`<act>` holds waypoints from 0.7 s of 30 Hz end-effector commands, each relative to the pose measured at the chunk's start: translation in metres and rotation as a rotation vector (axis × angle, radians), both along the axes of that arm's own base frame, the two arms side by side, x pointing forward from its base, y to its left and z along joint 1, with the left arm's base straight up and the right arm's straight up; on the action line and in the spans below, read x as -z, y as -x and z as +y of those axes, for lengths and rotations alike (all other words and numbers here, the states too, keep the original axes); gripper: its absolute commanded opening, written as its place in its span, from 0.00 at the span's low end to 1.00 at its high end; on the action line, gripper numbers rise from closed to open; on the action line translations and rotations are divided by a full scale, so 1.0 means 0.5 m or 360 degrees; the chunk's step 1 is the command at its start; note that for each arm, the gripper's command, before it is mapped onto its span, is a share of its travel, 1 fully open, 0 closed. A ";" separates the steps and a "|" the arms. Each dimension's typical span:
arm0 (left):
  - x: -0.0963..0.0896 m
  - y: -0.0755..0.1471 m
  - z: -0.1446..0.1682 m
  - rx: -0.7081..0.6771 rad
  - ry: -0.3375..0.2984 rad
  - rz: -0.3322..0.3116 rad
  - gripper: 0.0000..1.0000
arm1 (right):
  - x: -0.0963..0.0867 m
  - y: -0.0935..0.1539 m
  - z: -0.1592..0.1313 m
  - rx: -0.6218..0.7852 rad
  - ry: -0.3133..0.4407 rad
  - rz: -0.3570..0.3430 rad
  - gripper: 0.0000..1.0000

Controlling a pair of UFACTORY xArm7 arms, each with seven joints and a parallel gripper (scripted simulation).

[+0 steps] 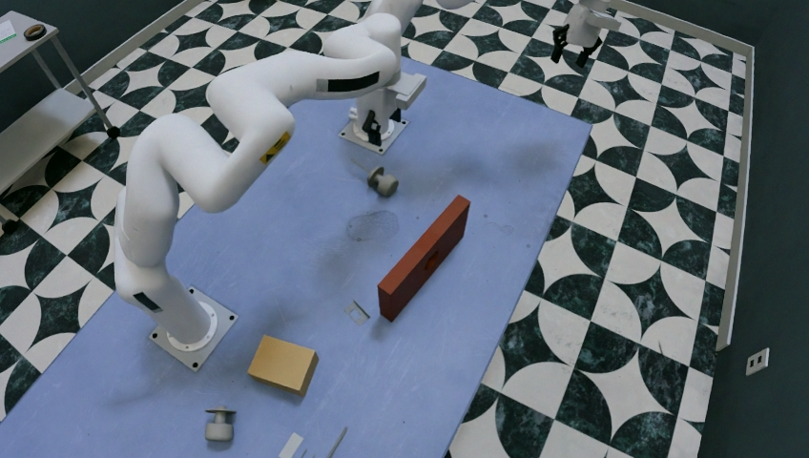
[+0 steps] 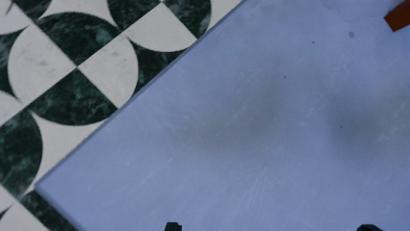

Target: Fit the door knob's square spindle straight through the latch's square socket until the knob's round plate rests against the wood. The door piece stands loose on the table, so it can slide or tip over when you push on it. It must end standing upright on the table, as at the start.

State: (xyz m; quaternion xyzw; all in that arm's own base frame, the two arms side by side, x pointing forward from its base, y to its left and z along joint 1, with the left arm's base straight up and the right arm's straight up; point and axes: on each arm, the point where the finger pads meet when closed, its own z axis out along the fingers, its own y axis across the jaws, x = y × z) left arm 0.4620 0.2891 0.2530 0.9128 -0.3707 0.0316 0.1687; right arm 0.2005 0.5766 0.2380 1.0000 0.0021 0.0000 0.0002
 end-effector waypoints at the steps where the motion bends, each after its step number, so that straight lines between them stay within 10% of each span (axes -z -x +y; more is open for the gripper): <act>1: -0.006 0.027 0.029 -0.0134 -0.0033 0.0020 1.00 | -0.003 0.000 0.001 0.0000 -0.0005 -0.0002 1.00; 21: -0.021 0.211 0.167 -0.0915 -0.0167 0.0165 1.00 | -0.003 0.000 0.001 0.0000 -0.0005 -0.0002 1.00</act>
